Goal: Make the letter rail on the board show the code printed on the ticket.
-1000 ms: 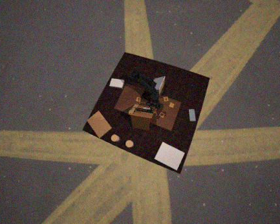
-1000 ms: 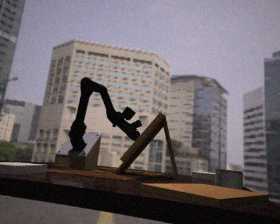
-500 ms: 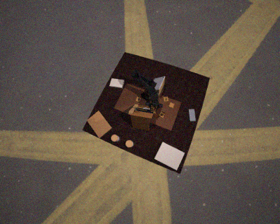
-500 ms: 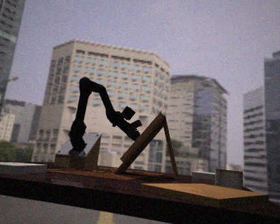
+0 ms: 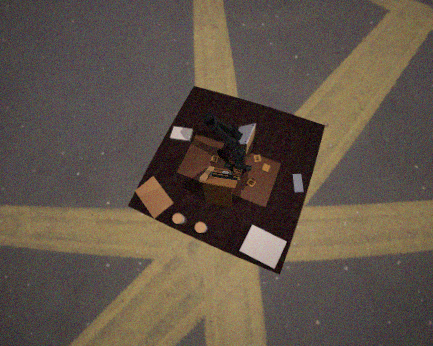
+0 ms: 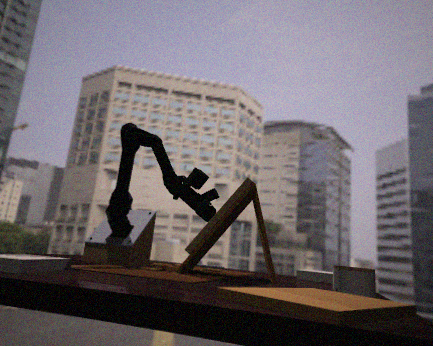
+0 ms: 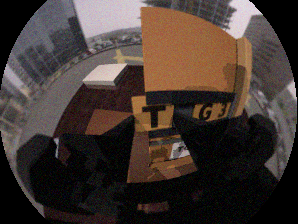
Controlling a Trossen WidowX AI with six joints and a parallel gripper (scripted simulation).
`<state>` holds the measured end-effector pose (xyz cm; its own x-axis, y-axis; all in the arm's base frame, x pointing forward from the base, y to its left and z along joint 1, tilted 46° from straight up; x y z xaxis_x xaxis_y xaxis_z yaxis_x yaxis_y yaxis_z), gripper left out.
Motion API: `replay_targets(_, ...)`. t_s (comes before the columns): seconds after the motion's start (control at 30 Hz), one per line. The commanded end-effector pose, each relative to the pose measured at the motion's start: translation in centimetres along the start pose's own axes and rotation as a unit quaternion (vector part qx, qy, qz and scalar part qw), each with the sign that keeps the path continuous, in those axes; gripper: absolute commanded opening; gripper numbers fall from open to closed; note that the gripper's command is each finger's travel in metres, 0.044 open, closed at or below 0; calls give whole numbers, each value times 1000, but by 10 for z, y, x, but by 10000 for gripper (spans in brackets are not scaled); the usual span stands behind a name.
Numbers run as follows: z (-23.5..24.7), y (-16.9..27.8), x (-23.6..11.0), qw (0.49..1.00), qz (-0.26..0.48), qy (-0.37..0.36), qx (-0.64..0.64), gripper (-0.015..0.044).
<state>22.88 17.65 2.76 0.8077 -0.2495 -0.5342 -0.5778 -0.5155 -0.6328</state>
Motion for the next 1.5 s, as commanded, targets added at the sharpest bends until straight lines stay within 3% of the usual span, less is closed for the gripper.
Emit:
replay_targets(0.0, -3, 0, 0, 1000, 1, -1, -2, 0)
replay_targets(1.47, -25, -5, 0, 1000, 1, -1, -3, 0)
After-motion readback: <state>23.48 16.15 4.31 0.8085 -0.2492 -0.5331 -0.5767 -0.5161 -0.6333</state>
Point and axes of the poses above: the point midway between the two fingers, 35 mm back from their tips, its own x axis out along the fingers, its own z axis across the jaws, y = z × x, the point moved 10 cm from there along -x, back along the fingers, and after that the axes turned 13 degrees about x, right-handed, at the moved point
